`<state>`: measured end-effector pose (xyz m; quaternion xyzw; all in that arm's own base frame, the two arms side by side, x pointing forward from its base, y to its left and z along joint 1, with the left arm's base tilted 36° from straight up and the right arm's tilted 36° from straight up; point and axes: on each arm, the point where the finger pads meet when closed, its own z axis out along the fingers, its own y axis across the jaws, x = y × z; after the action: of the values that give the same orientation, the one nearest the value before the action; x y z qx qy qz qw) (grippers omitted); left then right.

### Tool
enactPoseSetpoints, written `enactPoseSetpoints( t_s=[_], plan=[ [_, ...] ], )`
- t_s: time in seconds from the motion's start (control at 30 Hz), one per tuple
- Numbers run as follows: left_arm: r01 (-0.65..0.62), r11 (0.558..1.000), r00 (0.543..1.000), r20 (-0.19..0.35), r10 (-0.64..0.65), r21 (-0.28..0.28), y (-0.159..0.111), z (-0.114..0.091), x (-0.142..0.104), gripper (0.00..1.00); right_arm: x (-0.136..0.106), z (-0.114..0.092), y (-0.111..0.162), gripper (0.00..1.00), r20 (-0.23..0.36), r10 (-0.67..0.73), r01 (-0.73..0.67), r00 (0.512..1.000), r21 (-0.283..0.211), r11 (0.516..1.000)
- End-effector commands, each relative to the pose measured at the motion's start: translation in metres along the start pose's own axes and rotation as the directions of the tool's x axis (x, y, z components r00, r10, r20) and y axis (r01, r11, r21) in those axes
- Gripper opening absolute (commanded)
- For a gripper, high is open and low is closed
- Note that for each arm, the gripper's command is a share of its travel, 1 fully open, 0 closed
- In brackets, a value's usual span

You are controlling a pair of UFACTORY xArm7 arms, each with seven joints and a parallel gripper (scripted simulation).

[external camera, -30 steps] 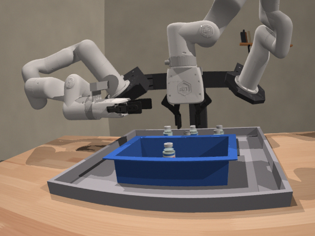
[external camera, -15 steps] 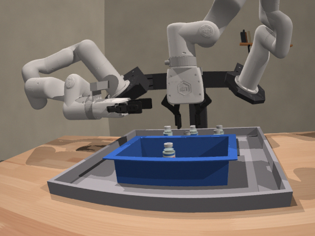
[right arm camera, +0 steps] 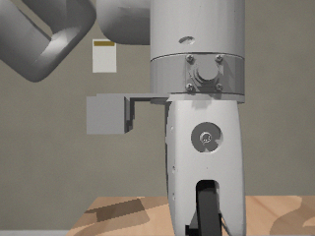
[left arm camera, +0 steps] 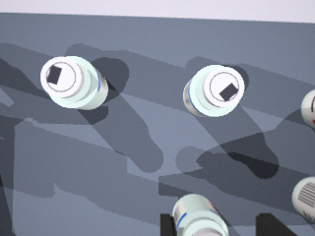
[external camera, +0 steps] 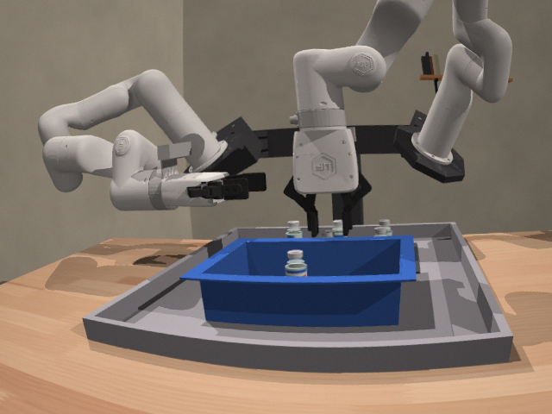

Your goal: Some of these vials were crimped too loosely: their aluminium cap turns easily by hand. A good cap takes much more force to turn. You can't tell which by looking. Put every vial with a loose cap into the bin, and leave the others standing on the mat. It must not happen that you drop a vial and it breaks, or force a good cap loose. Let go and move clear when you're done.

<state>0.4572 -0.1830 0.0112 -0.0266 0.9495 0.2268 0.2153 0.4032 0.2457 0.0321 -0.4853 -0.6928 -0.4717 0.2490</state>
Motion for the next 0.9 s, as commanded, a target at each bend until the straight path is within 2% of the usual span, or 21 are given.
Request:
enactPoseSetpoints(
  t_s=[0.0, 0.03, 0.5, 0.87],
  plan=[
    [0.000, 1.000, 1.000, 0.003, 0.000, 0.004, -0.0020, 0.0015, -0.0008, 0.50, 0.0020, 0.0005, 0.0001, 1.00, -0.003, -0.003, 0.003, 1.000, 0.001, 1.000],
    [-0.001, 1.000, 1.000, 0.003, 0.001, 0.004, -0.0018, -0.0029, -0.0009, 0.50, 0.0022, 0.0005, -0.0001, 1.00, -0.003, -0.003, 0.003, 1.000, 0.001, 1.000],
    [-0.001, 1.000, 1.000, 0.003, 0.001, 0.004, -0.0023, 0.0044, -0.0013, 0.50, 0.0026, 0.0003, -0.0007, 1.00, -0.003, -0.003, 0.003, 1.000, 0.001, 1.000],
    [-0.001, 1.000, 1.000, 0.003, 0.001, 0.004, -0.0023, 0.0018, -0.0014, 0.48, 0.0022, 0.0002, -0.0004, 1.00, -0.003, -0.003, 0.003, 1.000, 0.001, 1.000]
  ],
)
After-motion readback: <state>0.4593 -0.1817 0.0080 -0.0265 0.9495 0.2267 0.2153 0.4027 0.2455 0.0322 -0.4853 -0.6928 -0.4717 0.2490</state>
